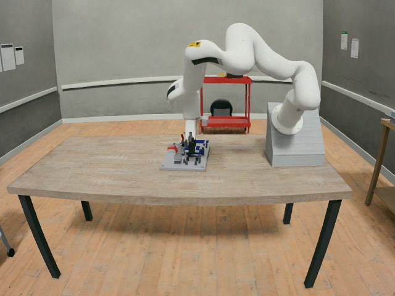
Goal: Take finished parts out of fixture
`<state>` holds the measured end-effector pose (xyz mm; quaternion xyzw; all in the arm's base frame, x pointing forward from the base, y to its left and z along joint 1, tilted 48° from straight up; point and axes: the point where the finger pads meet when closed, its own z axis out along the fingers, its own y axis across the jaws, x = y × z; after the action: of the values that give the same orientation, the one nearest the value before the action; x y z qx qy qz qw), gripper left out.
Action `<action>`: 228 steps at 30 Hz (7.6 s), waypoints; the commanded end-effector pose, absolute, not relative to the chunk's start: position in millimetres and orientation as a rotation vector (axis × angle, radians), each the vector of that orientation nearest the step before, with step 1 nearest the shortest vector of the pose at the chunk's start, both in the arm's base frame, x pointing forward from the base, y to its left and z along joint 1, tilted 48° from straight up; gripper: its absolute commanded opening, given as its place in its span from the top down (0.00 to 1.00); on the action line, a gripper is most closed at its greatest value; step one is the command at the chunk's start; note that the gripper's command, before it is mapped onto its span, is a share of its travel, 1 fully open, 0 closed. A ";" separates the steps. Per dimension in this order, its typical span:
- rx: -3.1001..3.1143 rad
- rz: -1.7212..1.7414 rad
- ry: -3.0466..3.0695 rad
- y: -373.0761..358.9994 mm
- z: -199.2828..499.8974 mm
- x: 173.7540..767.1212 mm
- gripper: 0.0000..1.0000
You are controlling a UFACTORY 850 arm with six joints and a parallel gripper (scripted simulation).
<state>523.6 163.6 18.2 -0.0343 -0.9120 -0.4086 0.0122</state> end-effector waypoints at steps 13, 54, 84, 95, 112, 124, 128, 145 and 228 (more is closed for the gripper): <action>-0.107 -1.274 -2.844 184.2 42.2 526.7 1.00; -0.107 -1.274 -2.844 225.5 88.5 531.3 1.00; -0.107 -1.274 -2.844 226.7 89.6 531.4 1.00; -0.107 -1.274 -2.844 227.0 89.3 531.4 1.00; -0.107 -1.274 -2.844 239.1 78.5 531.5 1.00; -0.107 -1.274 -2.844 260.6 59.4 531.7 1.00; -0.107 -1.274 -2.844 264.4 56.0 531.7 1.00; -0.107 -1.274 -2.844 285.6 37.1 531.9 1.00; -0.108 -1.274 -2.844 294.0 29.6 532.0 1.00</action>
<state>531.3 294.4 29.1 -0.0344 -0.9121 -0.4084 0.0122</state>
